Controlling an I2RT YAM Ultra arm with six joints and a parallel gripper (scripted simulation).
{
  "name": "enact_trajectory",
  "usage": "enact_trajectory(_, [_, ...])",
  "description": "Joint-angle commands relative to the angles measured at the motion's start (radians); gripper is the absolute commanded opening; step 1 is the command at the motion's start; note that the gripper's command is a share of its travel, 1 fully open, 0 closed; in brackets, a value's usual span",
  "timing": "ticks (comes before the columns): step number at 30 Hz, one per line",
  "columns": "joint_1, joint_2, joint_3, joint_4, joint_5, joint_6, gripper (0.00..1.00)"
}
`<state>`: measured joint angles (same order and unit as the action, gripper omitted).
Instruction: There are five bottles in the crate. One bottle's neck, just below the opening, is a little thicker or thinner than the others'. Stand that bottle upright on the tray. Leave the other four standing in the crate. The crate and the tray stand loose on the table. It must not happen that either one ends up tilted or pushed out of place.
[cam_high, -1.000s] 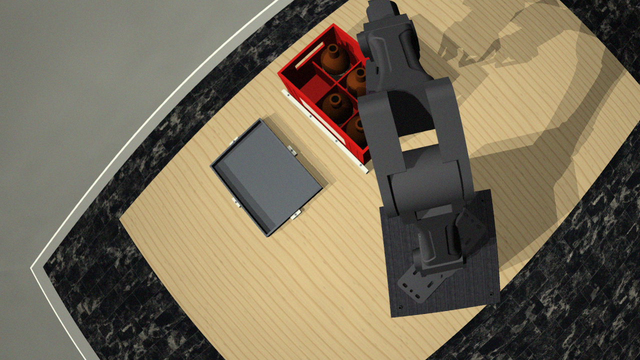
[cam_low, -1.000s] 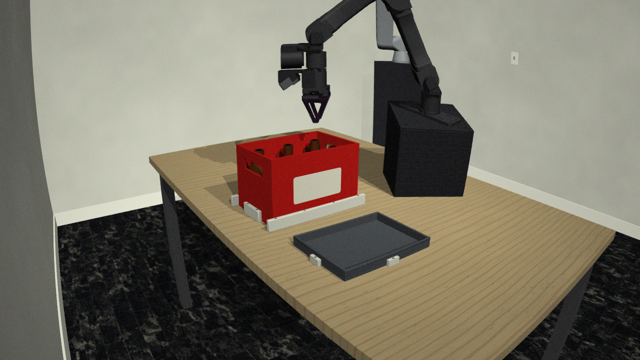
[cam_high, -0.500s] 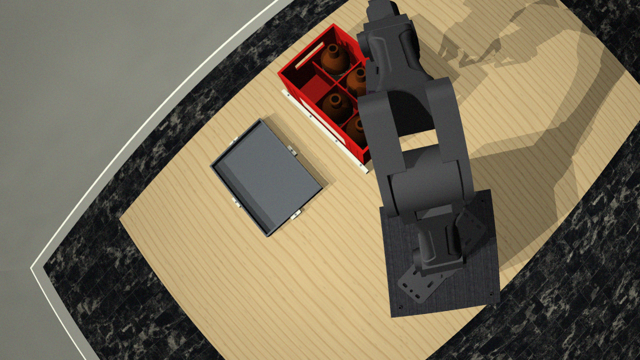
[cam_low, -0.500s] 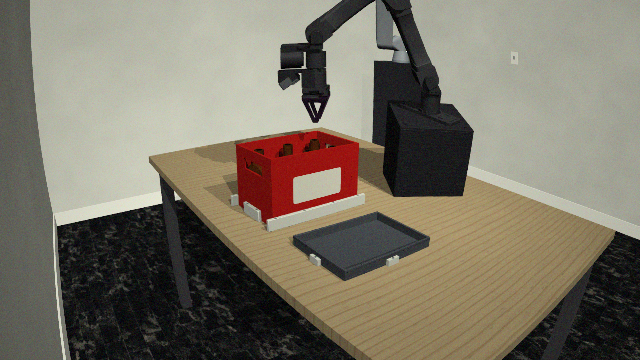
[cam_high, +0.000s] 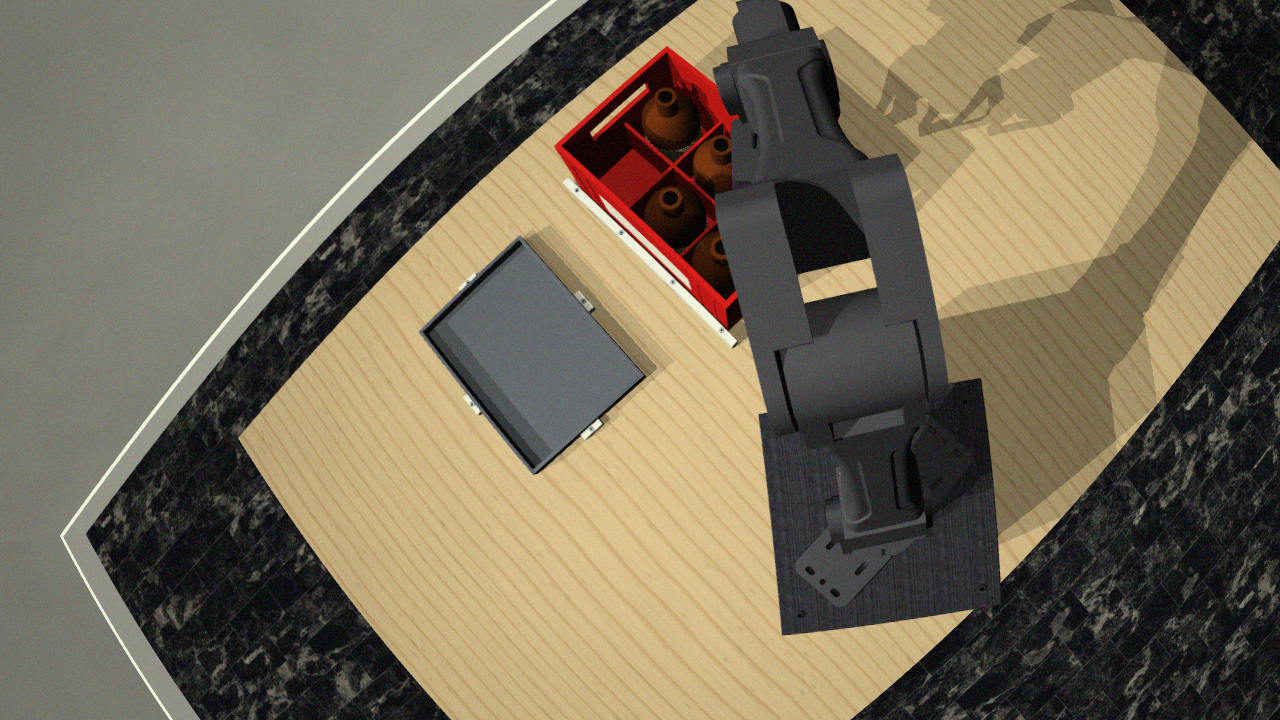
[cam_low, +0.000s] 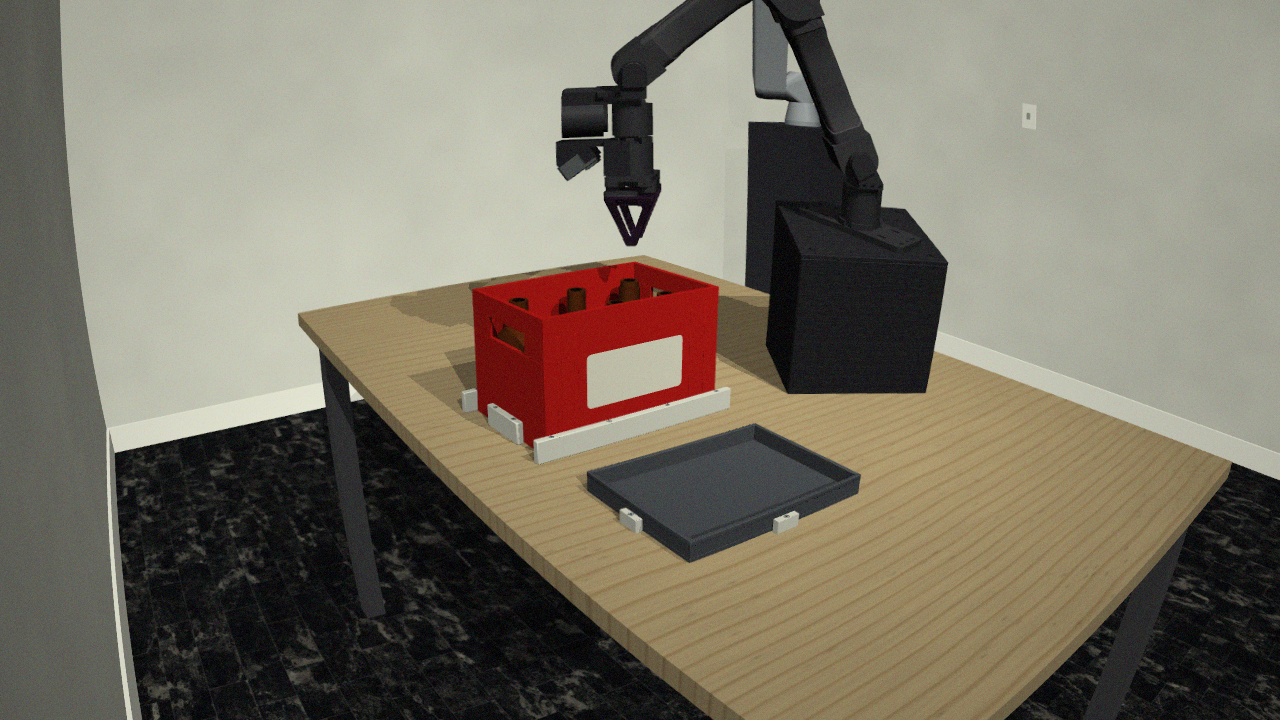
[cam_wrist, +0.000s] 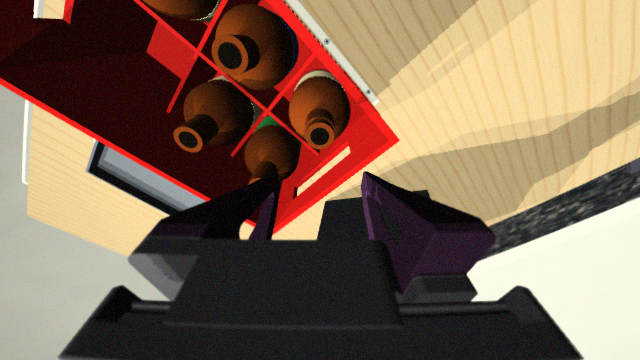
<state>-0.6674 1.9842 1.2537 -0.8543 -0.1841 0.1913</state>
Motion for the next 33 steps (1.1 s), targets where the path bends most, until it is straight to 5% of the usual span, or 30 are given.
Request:
enact_trajectory(1, [-0.017,-0.035,0.035,0.017,-0.004,-0.004,0.61])
enact_trajectory(33, [0.017,0.046,-0.047,0.123,-0.005,0.019,0.61])
